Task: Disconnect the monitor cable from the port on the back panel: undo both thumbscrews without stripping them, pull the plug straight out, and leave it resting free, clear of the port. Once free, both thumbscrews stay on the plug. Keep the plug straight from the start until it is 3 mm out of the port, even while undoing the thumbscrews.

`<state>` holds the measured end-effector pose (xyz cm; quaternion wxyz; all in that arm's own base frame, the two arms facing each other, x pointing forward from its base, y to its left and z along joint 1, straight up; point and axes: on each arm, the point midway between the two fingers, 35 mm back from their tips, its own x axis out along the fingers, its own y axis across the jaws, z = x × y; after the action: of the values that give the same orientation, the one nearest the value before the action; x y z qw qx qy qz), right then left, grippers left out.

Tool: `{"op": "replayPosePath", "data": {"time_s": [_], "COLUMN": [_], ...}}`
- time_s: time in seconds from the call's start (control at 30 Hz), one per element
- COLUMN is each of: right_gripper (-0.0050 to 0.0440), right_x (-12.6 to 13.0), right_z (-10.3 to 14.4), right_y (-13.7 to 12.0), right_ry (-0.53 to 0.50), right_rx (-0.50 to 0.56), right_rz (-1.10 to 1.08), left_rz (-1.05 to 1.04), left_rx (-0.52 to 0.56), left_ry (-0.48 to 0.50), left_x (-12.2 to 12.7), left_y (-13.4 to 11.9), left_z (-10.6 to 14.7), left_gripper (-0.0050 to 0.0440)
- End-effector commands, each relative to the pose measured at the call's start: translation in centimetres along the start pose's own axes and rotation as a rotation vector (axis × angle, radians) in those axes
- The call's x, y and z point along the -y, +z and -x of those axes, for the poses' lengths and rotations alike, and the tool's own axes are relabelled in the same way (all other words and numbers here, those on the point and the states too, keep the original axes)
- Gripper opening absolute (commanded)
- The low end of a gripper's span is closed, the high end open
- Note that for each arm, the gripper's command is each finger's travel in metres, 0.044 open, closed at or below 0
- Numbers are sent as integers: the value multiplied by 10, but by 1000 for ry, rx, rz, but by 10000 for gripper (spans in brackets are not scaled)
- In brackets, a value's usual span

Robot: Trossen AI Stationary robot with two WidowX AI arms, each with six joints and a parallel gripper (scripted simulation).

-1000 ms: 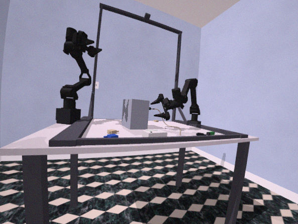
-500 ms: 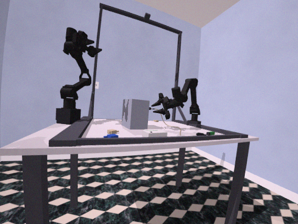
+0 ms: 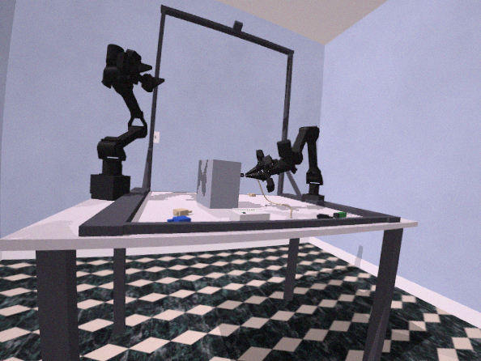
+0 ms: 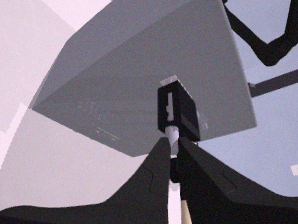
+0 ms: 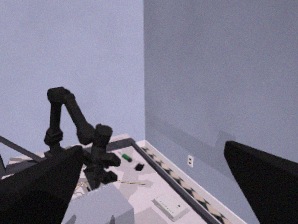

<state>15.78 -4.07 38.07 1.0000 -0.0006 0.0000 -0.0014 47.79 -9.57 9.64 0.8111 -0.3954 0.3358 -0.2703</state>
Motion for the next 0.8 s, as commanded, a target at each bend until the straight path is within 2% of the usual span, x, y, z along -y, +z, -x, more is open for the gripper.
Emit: {"op": "replayPosePath", "data": {"time_s": [0.0,0.77], "right_gripper": [440,440], "right_x": [-1,-1], "right_z": [0,0], "right_y": [3,3], "right_ry": [3,3], "right_rx": [1,1], "right_rz": [4,4], "left_rz": [-22,171], "left_rx": [17,13], "left_ry": [-15,-152], "left_x": [9,4], "left_y": [8,7], "left_z": [2,2], "left_gripper": [0,0]}}
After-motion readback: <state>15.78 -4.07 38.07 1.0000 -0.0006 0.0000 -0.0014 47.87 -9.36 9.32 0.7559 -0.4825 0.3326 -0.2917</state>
